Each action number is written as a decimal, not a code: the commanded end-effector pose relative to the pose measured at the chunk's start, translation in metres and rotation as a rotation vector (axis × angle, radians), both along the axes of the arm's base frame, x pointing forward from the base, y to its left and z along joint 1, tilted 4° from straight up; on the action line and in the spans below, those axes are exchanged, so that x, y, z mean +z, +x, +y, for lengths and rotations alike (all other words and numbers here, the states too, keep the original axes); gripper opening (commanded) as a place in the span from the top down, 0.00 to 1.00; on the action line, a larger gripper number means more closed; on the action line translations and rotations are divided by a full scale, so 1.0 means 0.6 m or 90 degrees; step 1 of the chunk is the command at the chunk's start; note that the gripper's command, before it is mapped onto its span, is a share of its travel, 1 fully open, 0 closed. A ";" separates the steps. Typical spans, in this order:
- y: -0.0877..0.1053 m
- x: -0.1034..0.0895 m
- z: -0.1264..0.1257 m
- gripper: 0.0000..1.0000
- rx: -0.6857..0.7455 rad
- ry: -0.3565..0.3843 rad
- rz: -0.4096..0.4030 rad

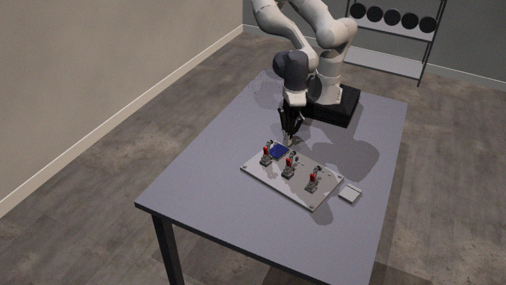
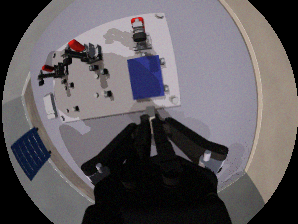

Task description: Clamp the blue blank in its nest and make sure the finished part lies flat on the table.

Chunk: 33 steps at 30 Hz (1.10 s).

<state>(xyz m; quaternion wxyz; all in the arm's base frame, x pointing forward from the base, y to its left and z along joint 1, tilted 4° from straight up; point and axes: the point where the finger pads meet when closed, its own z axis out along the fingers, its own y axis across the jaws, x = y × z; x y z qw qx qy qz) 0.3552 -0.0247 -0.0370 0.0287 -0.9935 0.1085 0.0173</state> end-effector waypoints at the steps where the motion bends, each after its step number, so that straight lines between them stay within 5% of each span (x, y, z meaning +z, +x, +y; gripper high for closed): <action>1: -0.001 0.016 -0.001 1.00 -0.002 -0.001 0.001; 8: 0.000 0.060 -0.004 1.00 -0.002 -0.001 0.001; 33: 0.000 0.061 -0.004 1.00 -0.002 -0.001 0.001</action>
